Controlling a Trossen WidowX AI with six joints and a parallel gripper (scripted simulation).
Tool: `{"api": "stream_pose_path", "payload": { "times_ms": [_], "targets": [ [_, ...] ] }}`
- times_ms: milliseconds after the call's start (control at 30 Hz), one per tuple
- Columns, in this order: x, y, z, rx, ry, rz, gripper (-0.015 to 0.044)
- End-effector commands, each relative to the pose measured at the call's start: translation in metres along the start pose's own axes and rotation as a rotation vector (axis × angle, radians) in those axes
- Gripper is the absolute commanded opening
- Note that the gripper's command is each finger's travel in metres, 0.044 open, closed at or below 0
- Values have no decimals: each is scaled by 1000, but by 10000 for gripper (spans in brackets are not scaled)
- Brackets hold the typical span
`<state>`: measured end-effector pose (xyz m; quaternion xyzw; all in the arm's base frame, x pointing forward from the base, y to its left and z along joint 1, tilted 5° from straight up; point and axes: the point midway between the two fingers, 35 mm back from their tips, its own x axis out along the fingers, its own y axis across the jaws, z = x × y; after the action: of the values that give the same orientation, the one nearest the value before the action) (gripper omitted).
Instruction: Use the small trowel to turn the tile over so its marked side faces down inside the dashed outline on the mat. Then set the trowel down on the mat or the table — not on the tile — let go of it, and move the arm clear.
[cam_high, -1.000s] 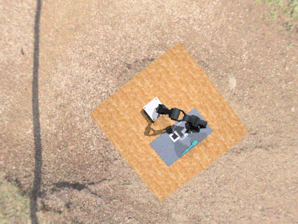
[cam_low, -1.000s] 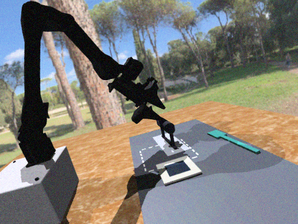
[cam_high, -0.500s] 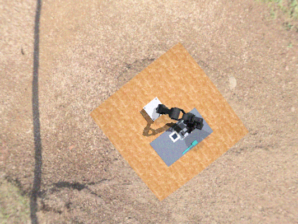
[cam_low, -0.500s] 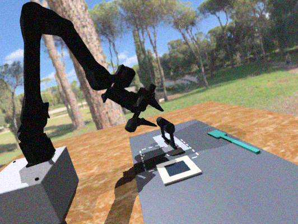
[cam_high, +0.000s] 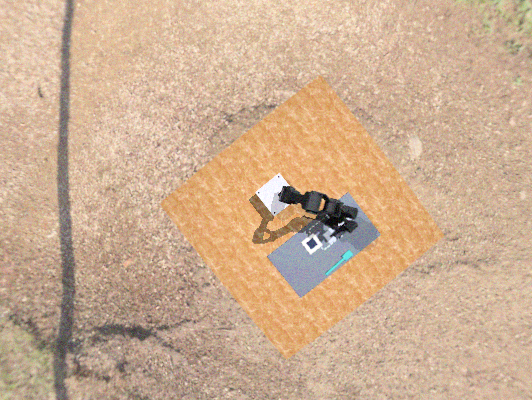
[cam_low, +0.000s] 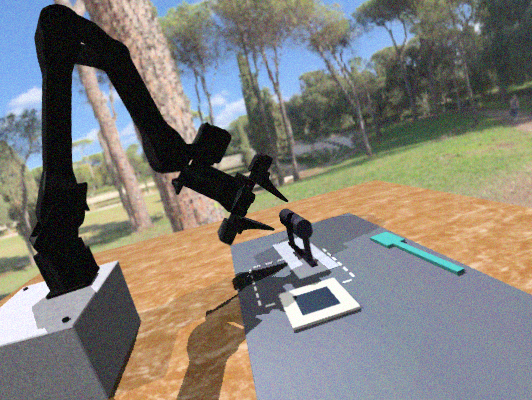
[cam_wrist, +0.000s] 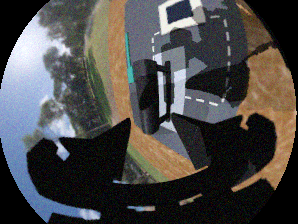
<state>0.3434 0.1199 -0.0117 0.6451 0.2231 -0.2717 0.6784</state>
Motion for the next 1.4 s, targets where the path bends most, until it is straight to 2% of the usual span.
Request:
{"api": "stream_pose_path", "payload": {
  "times_ms": [0, 1300, 1367],
  "targets": [
    [1, 0, 1, 16, -3, 6, 300],
    [60, 1, 1, 17, -2, 5, 300],
    [60, 1, 1, 17, -2, 5, 247]
  ]
}}
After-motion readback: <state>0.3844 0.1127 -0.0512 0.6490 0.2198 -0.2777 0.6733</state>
